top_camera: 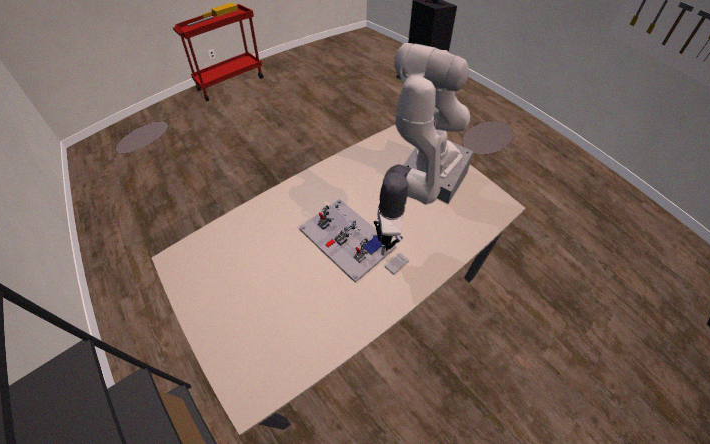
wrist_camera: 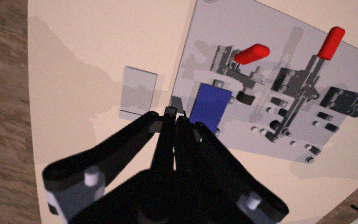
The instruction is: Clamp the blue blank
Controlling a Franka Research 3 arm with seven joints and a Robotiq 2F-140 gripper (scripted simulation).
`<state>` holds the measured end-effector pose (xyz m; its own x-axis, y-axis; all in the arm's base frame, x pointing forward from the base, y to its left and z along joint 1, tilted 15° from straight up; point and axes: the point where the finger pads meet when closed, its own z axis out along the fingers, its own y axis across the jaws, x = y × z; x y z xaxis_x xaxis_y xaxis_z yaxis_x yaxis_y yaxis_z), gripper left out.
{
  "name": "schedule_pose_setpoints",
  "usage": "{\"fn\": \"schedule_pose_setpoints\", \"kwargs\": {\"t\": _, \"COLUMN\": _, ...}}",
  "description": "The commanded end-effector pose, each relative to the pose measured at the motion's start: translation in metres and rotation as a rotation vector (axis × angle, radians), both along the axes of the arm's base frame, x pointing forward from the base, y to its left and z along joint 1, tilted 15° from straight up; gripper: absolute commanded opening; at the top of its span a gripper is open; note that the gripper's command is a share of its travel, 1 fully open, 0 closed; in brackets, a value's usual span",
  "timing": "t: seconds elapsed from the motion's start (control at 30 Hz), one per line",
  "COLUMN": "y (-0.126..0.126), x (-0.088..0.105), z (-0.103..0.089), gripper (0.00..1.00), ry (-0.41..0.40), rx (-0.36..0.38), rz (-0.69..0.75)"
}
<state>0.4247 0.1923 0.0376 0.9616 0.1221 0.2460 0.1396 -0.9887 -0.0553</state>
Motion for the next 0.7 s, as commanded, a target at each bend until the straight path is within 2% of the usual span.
{"fn": "schedule_pose_setpoints", "kwargs": {"t": 0.0, "y": -0.0016, "x": 0.0012, "z": 0.0001, "gripper": 0.00, "ry": -0.003, "rx": 0.000, "rz": 0.005}}
{"fn": "schedule_pose_setpoints", "kwargs": {"t": 0.67, "y": -0.0066, "x": 0.0019, "z": -0.0002, "gripper": 0.00, "ry": -0.003, "rx": 0.000, "rz": 0.005}}
